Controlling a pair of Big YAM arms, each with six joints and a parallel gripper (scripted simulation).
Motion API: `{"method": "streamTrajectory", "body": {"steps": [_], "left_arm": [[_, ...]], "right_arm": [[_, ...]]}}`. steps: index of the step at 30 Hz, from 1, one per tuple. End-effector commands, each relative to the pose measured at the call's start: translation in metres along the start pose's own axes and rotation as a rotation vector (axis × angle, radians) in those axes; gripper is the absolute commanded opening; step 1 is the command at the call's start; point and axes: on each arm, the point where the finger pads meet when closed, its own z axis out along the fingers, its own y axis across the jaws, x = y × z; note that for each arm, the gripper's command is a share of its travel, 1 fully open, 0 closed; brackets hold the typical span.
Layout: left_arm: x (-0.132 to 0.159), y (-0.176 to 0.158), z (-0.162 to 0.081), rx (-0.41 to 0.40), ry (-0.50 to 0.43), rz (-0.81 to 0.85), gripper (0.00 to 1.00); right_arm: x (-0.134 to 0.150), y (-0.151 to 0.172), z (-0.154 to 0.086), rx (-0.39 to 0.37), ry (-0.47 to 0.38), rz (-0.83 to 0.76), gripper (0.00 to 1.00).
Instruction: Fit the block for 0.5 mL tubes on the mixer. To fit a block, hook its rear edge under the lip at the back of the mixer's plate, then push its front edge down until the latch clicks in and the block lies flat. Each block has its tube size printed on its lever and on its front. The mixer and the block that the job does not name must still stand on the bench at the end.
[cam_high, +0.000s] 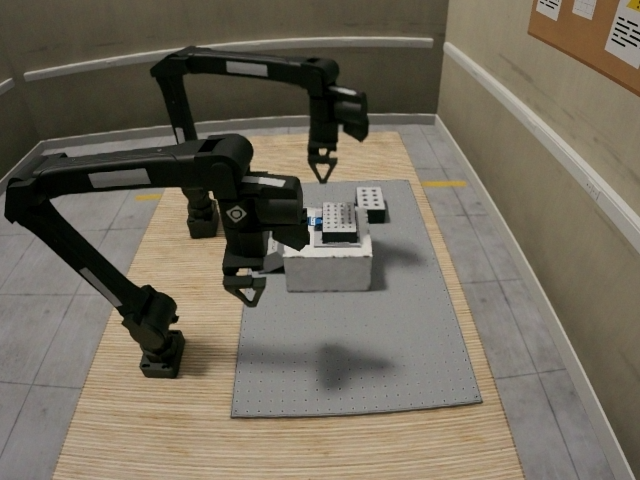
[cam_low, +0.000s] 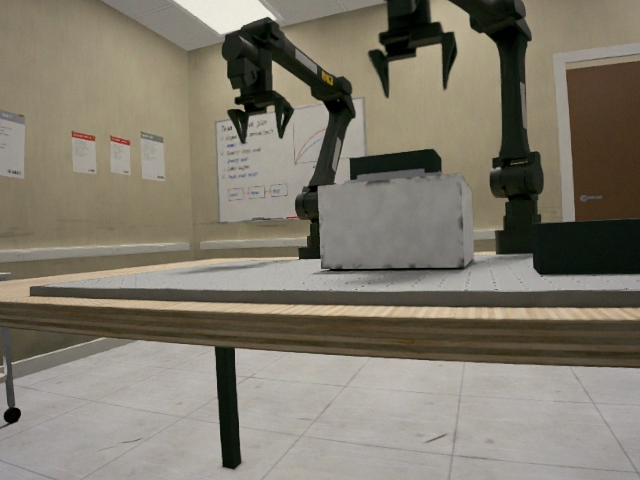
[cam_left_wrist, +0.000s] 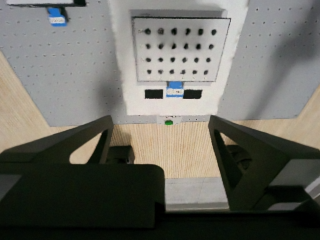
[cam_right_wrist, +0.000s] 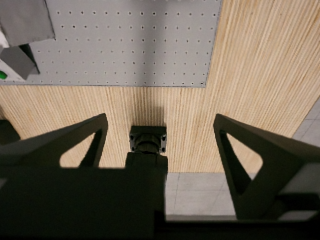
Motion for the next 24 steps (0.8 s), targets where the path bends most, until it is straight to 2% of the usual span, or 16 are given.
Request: {"method": "streamTrajectory", "body": {"steps": [1,3,12,17,21,24], "left_arm": [[0.014,0.007,0.005,-0.011,0.046,0.034,1.0],[0.022,0.015,0.01,-0.024,0.063,0.045,1.0],[0.04,0.064,0.0,-0.002,-0.033,0.009,1.0],[0.048,0.069,0.007,-0.005,-0.006,0.023,1.0],[0.065,0.096,0.019,-0.022,0.044,0.016,1.0],[0.075,0.113,0.015,-0.025,0.047,0.014,1.0]], "right_arm": [[-0.011,0.0,-0.023,0.006,-0.068,0.01,1.0],[-0.01,0.0,-0.02,0.005,-0.06,0.01,1.0],[-0.002,0.001,-0.006,0.0,-0.024,0.01,1.0],[-0.001,0.001,-0.005,-0.001,-0.021,0.01,1.0],[-0.005,0.001,-0.012,0.002,-0.037,0.01,1.0],[-0.007,0.0,-0.016,0.003,-0.049,0.01,1.0]]}}
